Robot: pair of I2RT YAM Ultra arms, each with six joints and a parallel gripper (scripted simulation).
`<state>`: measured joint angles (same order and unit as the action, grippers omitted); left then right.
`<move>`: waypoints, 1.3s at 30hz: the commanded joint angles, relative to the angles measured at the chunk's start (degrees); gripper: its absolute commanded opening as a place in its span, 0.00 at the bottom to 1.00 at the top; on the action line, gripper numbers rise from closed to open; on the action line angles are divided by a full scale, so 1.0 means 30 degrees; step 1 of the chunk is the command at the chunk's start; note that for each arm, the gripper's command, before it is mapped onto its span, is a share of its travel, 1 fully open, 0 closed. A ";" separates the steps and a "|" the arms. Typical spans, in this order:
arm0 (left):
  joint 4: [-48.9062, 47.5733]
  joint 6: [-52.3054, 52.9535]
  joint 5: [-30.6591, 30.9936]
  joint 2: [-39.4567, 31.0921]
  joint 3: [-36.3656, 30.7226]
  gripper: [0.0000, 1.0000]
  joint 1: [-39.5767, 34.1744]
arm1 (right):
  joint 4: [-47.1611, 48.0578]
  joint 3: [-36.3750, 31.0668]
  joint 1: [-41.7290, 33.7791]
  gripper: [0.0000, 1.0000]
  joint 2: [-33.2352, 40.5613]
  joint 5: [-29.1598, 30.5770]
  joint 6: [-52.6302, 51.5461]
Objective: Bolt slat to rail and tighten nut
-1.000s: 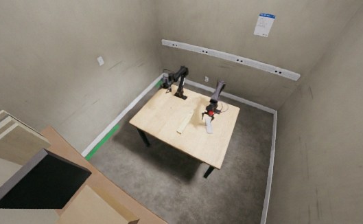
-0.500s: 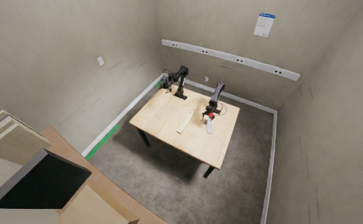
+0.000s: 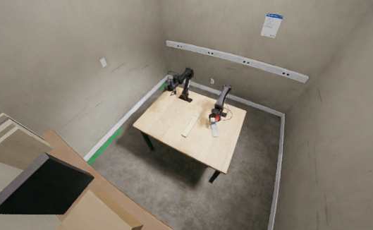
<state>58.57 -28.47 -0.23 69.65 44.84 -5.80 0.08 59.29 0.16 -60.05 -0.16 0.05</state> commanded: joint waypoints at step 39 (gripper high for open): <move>0.0101 -0.0686 0.0147 0.0629 -0.1461 1.00 -0.0205 | 0.0069 0.0330 -0.0053 1.00 0.0067 0.0053 -0.0018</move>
<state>60.82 -30.33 -0.16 70.28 41.56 -6.07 0.08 59.29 0.16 -60.05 -0.16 0.05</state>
